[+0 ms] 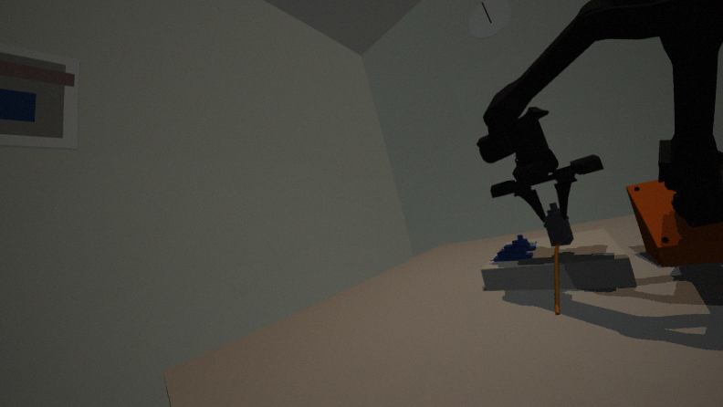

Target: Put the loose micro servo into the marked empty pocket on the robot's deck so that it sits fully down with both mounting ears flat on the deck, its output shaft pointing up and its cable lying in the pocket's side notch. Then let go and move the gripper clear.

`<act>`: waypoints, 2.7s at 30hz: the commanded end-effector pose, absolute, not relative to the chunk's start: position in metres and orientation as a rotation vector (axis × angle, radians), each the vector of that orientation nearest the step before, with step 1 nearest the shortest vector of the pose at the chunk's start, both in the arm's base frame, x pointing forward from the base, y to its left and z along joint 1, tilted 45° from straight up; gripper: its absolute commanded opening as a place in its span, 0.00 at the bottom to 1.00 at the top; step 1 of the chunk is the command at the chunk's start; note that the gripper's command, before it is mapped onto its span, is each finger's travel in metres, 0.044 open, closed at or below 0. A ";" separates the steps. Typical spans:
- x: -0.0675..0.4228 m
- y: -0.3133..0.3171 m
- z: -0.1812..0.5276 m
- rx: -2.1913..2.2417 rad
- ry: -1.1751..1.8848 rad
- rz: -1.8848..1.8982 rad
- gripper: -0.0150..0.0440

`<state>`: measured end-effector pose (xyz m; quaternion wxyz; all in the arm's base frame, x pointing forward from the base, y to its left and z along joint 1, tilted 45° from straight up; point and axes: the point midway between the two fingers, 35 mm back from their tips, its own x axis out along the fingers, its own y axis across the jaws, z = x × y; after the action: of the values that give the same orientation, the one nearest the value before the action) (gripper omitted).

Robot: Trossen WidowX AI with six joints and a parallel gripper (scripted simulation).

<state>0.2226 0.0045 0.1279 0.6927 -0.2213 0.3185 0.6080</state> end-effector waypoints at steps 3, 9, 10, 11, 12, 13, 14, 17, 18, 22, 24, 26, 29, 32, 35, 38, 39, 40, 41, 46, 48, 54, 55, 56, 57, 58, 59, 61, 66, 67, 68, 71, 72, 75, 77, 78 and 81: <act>0.225 -0.003 0.124 -0.507 0.710 1.354 0.25; 0.227 -0.010 0.117 -0.508 0.710 1.354 0.25; 0.227 -0.012 0.116 -0.508 0.710 1.354 0.25; 0.227 -0.014 0.113 -0.508 0.710 1.354 0.25; 0.227 -0.016 0.111 -0.508 0.711 1.354 0.25; 0.227 -0.020 0.108 -0.508 0.711 1.354 0.25; 0.227 -0.023 0.104 -0.508 0.711 1.354 0.25; 0.227 -0.034 0.094 -0.509 0.711 1.354 0.25; 0.226 -0.037 0.091 -0.509 0.712 1.353 0.25; 0.226 -0.051 0.077 -0.510 0.712 1.353 0.25; 0.226 -0.058 0.070 -0.511 0.713 1.353 0.25; 0.225 -0.066 0.063 -0.511 0.713 1.353 0.25; 0.225 -0.077 0.053 -0.512 0.713 1.352 0.25; 0.224 -0.088 0.042 -0.513 0.714 1.352 0.25; 0.223 -0.099 0.032 -0.513 0.714 1.352 0.25; 0.223 -0.110 0.021 -0.514 0.715 1.351 0.25; 0.223 -0.114 0.017 -0.514 0.715 1.351 0.25; 0.222 -0.117 0.014 -0.515 0.715 1.351 0.25; 0.222 -0.121 0.010 -0.515 0.715 1.351 0.25; 0.221 -0.134 -0.002 -0.515 0.715 1.351 0.25; 0.221 -0.134 -0.002 -0.511 0.718 1.349 0.25; 0.221 -0.134 -0.002 -0.397 0.809 1.287 0.25; 0.221 -0.134 -0.002 -0.369 0.829 1.271 0.25; 0.221 -0.134 -0.002 -0.342 0.850 1.255 0.25; 0.221 -0.134 -0.002 -0.314 0.871 1.239 0.25; 0.221 -0.134 -0.002 -0.287 0.891 1.223 0.25; 0.221 -0.134 -0.002 -0.260 0.911 1.207 0.25; 0.221 -0.134 -0.002 -0.204 0.951 1.173 0.25; 0.221 -0.134 -0.002 -0.067 1.046 1.085 0.25; 0.221 -0.134 -0.002 -0.039 1.064 1.067 0.25; 0.221 -0.134 -0.002 -0.012 1.082 1.048 0.25; 0.221 -0.134 -0.002 0.071 1.135 0.992 0.25; 0.221 -0.134 -0.002 0.098 1.152 0.972 0.25; 0.221 -0.134 -0.002 0.181 1.202 0.913 0.25; 0.221 -0.134 -0.002 0.236 1.234 0.872 0.25; 0.221 -0.134 -0.002 0.264 1.250 0.851 0.25; 0.221 -0.134 -0.002 0.346 1.295 0.788 0.25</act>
<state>0.2218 -0.1320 -0.0013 0.7184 0.1264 0.5672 0.3823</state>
